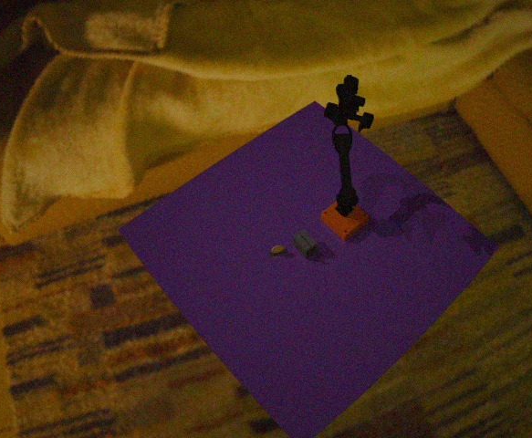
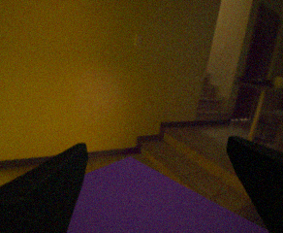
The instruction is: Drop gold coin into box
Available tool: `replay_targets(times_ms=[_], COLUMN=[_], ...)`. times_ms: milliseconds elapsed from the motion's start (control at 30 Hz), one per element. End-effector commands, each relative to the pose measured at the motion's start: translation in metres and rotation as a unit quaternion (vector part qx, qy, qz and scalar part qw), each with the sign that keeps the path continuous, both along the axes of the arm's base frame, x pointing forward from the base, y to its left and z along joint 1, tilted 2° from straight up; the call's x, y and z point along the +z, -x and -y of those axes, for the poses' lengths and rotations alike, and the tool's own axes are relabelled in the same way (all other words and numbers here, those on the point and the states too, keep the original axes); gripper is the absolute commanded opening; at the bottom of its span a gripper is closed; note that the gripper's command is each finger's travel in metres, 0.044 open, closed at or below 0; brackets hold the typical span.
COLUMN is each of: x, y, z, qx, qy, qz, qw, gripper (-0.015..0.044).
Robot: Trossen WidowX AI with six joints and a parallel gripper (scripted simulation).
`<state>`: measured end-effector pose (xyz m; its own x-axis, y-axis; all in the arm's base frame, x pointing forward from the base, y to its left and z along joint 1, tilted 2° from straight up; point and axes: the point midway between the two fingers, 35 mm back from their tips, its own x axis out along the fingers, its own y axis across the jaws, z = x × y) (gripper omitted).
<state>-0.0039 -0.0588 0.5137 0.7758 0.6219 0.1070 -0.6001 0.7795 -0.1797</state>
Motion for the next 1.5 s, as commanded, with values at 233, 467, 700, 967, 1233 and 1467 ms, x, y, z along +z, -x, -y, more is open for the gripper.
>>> replay_targets(times_ms=[233,467,700,967,1233,1467], x=[-0.007,-0.041,-0.108,-0.217,-0.345,-0.401], y=[-0.072,-0.153,-0.252,-0.338,-0.368,-0.361], z=[-0.078,-0.114,-0.121,-0.079,-0.007,0.023], qx=[-0.086,-0.17,-0.246,-0.325,-0.384,-0.4], qy=[0.07,0.097,0.113,0.092,0.032,-0.003], qz=[-0.113,-0.235,-0.377,-0.54,-0.686,-0.739], qw=[0.987,0.952,0.886,0.771,0.618,0.541], gripper=[0.019,0.0161,0.0161,0.0161,0.0161,0.0161])
